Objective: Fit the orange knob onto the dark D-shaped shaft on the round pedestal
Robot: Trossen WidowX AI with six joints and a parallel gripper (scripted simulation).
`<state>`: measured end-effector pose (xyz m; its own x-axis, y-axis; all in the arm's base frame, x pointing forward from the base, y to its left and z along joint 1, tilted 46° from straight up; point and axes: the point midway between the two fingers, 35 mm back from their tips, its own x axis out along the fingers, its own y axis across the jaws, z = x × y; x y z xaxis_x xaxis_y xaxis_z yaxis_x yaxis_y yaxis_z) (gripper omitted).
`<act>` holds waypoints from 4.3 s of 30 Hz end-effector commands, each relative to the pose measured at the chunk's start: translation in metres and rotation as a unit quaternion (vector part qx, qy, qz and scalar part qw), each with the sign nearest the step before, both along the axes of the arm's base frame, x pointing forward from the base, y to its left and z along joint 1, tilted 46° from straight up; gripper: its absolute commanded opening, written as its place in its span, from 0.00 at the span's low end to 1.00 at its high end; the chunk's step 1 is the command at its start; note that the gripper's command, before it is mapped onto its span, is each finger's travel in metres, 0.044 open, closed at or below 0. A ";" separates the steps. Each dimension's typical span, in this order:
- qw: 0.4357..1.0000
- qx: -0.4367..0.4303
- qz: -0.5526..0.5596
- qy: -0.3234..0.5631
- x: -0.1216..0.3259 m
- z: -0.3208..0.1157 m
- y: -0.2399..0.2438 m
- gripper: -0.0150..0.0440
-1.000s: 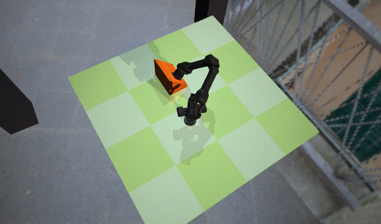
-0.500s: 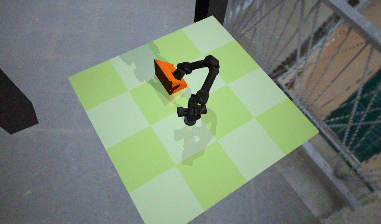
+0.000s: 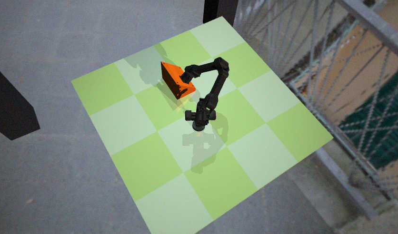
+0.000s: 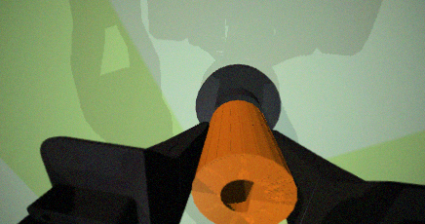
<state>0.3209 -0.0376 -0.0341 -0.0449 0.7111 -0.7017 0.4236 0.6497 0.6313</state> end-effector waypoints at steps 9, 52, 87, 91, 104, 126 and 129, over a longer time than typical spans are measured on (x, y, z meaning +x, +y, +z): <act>0.999 -0.004 -0.040 0.035 -0.005 0.000 0.000 0.25; 0.999 -0.004 -0.040 0.035 0.000 0.001 -0.002 0.25; 0.995 -0.005 -0.070 0.066 -0.003 0.003 -0.002 0.25; 0.988 -0.008 -0.113 0.109 -0.002 0.003 -0.002 0.25; 0.988 -0.008 -0.113 0.109 0.004 0.002 -0.003 0.25; 0.988 -0.008 -0.113 0.109 -0.001 0.000 0.000 0.25; 0.988 -0.008 -0.113 0.109 -0.003 0.000 0.000 0.25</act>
